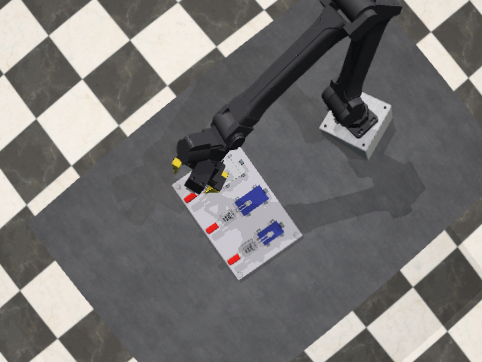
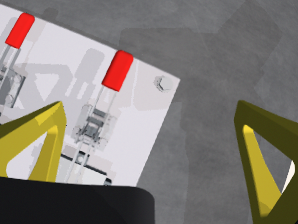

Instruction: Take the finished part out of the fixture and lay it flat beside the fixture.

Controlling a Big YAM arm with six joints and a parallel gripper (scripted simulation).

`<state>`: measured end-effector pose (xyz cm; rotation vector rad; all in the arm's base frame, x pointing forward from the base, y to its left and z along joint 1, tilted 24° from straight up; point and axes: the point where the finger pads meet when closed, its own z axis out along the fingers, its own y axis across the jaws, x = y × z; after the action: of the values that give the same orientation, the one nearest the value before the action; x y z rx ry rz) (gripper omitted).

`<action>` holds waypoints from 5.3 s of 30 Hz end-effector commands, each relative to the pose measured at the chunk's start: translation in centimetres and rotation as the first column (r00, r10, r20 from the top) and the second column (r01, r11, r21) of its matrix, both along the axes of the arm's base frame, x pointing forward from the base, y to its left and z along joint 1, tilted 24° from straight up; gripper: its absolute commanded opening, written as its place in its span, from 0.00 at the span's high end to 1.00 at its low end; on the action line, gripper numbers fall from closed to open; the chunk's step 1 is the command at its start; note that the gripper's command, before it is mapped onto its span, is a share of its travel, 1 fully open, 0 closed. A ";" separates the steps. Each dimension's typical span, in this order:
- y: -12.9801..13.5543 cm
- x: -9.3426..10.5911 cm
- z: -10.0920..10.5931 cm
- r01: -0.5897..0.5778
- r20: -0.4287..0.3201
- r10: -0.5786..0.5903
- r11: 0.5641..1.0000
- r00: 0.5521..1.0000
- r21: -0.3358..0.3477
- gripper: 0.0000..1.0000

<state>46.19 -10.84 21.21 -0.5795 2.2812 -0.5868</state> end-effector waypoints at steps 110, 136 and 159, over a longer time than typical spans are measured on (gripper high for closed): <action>11.8 -12.8 -1.1 -0.344 -0.297 0.369 0.929 0.881 0.137 0.00; 11.8 -12.8 -1.1 -0.344 -0.297 0.369 0.929 0.881 0.136 0.00; 11.4 -11.1 1.9 -0.197 -0.304 0.239 0.967 0.922 0.160 0.00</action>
<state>33.26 0.67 20.73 -1.0355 2.4260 -0.2605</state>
